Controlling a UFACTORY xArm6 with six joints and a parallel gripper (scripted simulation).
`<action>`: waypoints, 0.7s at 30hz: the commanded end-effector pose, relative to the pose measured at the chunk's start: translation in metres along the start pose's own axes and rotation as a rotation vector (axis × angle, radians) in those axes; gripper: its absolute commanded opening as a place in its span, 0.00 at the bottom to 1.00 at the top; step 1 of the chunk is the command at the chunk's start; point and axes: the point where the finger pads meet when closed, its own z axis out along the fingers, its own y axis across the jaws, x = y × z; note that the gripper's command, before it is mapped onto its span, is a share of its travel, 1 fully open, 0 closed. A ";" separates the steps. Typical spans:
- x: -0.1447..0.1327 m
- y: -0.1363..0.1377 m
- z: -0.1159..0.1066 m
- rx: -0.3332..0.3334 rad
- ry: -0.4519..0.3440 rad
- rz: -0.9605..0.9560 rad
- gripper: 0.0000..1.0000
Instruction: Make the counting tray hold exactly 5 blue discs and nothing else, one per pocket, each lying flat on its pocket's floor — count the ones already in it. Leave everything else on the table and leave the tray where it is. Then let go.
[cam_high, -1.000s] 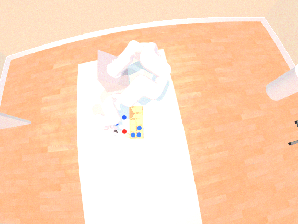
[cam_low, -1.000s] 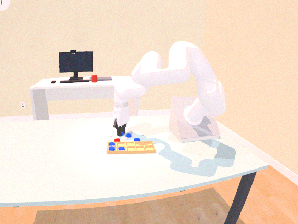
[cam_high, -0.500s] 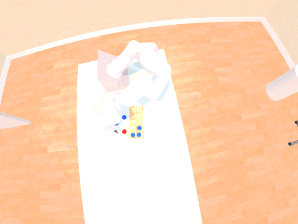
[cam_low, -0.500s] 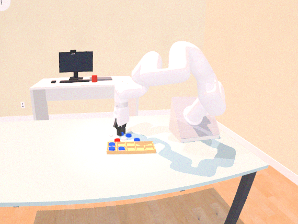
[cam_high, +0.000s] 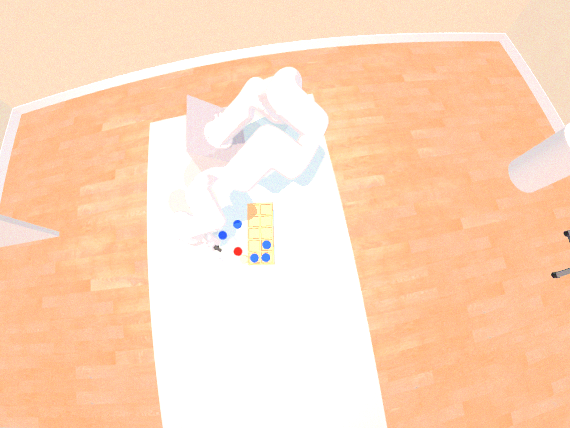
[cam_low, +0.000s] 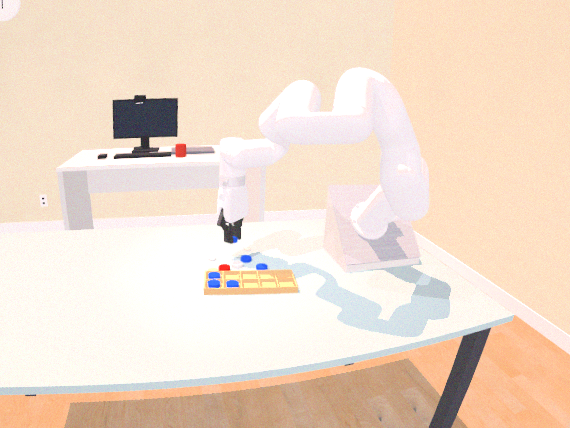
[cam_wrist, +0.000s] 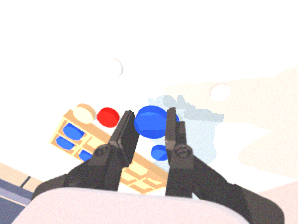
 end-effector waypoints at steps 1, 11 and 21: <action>0.003 -0.002 -0.043 0.000 0.014 -0.007 0.00; -0.058 -0.087 -0.060 -0.003 0.017 -0.005 0.00; -0.087 -0.121 -0.042 0.001 0.013 -0.007 0.00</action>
